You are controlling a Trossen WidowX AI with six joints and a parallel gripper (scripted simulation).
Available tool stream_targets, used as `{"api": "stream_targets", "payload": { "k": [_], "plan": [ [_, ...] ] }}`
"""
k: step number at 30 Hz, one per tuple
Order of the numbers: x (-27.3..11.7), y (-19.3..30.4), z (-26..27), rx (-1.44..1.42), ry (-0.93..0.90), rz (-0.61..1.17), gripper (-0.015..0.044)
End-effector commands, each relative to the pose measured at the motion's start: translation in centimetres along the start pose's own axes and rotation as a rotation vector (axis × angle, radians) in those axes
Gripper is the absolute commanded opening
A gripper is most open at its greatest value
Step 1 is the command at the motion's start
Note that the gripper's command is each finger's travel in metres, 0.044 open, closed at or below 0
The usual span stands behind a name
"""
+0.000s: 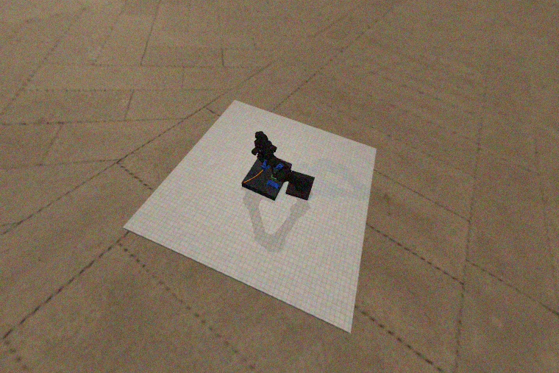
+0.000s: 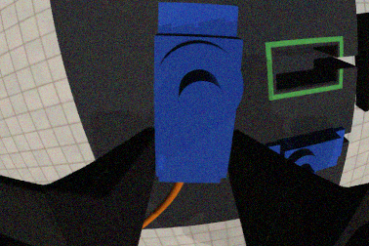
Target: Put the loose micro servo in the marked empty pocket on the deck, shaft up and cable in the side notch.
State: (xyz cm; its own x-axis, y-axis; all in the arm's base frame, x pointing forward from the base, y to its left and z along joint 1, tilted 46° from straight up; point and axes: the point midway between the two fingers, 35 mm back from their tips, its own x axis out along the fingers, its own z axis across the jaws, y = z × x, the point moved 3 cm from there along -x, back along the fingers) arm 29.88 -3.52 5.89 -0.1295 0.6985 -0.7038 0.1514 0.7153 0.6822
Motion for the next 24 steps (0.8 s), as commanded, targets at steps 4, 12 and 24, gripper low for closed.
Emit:
{"api": "stream_targets", "payload": {
  "k": [4,12,24],
  "plan": [
    [0.02,-0.09,-0.01,-0.256,0.002,-0.004,0.0],
    [0.02,-0.09,-0.01,-0.534,0.003,-0.004,0.0],
    [0.02,-0.09,-0.01,-0.951,0.003,-0.003,0.0]
  ]
}}
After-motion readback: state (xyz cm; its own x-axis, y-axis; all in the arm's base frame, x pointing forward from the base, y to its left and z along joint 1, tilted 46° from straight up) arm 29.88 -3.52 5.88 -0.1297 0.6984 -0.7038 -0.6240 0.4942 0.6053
